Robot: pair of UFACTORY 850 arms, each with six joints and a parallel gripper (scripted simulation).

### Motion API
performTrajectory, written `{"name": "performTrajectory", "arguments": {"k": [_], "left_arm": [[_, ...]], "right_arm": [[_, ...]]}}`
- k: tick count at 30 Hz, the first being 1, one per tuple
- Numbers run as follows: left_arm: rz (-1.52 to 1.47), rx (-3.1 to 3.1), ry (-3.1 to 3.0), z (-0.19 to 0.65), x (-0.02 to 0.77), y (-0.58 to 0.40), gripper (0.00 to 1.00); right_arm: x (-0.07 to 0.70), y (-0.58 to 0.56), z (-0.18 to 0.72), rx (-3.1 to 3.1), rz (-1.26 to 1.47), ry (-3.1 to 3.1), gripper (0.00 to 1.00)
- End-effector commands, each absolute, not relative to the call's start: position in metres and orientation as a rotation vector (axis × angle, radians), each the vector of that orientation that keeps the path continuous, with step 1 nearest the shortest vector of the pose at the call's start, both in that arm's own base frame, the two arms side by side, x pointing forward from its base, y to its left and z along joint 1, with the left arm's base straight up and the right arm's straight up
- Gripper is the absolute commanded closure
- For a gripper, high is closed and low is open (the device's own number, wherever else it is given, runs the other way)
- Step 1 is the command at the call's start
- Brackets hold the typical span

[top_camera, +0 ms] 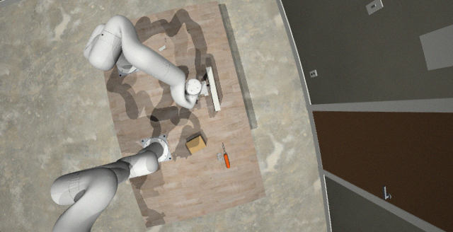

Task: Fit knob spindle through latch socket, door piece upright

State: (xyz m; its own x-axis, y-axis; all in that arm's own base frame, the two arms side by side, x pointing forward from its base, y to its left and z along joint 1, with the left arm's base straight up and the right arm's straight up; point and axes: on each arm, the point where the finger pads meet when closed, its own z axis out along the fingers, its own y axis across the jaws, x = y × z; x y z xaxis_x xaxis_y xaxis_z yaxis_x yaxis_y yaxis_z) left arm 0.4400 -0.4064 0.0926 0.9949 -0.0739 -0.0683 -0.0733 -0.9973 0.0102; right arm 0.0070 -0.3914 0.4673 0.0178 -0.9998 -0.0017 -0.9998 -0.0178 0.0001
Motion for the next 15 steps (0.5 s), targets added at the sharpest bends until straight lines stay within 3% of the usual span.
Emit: {"name": "performTrajectory", "arguments": {"k": [1, 15], "left_arm": [[-0.104, 3.128, -0.115, 0.0938, 0.4408, -0.4072, 0.39], [-0.104, 3.128, -0.115, 0.0938, 0.4423, -0.4073, 0.39]], "right_arm": [[0.0070, -0.3918, 0.4680, -2.241, 0.000, 2.202, 0.00], [0.0070, -0.3918, 0.4680, -2.241, 0.000, 2.202, 0.00]]}}
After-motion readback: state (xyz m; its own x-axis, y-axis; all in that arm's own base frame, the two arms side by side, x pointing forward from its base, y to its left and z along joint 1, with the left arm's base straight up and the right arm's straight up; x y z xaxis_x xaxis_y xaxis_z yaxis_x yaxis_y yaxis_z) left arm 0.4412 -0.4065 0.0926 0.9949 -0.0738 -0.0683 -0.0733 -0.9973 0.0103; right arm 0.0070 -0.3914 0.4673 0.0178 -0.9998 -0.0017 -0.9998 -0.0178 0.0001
